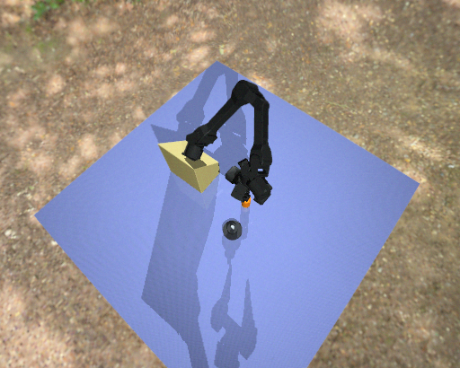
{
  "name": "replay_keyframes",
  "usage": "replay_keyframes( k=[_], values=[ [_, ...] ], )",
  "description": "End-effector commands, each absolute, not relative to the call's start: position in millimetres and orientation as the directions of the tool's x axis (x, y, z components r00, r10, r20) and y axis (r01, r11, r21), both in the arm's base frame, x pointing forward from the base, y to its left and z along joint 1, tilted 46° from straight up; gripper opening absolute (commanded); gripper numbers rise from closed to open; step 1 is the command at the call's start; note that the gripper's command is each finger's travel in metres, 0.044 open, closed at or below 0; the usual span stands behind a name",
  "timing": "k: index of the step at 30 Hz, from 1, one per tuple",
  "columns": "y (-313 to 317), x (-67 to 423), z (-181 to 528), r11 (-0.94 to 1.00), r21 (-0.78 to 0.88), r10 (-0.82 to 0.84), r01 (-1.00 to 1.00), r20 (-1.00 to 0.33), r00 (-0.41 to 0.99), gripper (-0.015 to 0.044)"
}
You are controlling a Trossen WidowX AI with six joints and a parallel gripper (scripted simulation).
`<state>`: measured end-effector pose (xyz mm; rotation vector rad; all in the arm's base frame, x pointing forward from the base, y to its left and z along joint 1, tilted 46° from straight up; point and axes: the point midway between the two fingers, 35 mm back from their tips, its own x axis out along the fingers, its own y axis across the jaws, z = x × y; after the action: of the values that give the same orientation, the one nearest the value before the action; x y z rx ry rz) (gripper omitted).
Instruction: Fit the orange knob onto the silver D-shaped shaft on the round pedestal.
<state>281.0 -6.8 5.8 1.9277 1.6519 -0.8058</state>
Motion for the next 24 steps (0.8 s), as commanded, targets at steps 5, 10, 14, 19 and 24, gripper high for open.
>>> replay_keyframes(
  k=[5, 10, 14, 19, 24],
  values=[
    [15, 284, -18, -0.152, -0.008, 0.706, 0.988, -0.701, 0.103, 0.0440],
    [18, 284, -20, -0.152, -0.008, 0.706, 0.988, -0.701, 0.103, 0.0440],
    [28, 285, -30, -0.151, -0.008, 0.706, 0.988, -0.700, 0.103, 0.0440],
    [31, 286, -33, -0.151, -0.008, 0.706, 0.988, -0.701, 0.102, 0.0440],
    [36, 287, -39, -0.151, -0.009, 0.705, 0.988, -0.702, 0.102, 0.0440]
  ],
)
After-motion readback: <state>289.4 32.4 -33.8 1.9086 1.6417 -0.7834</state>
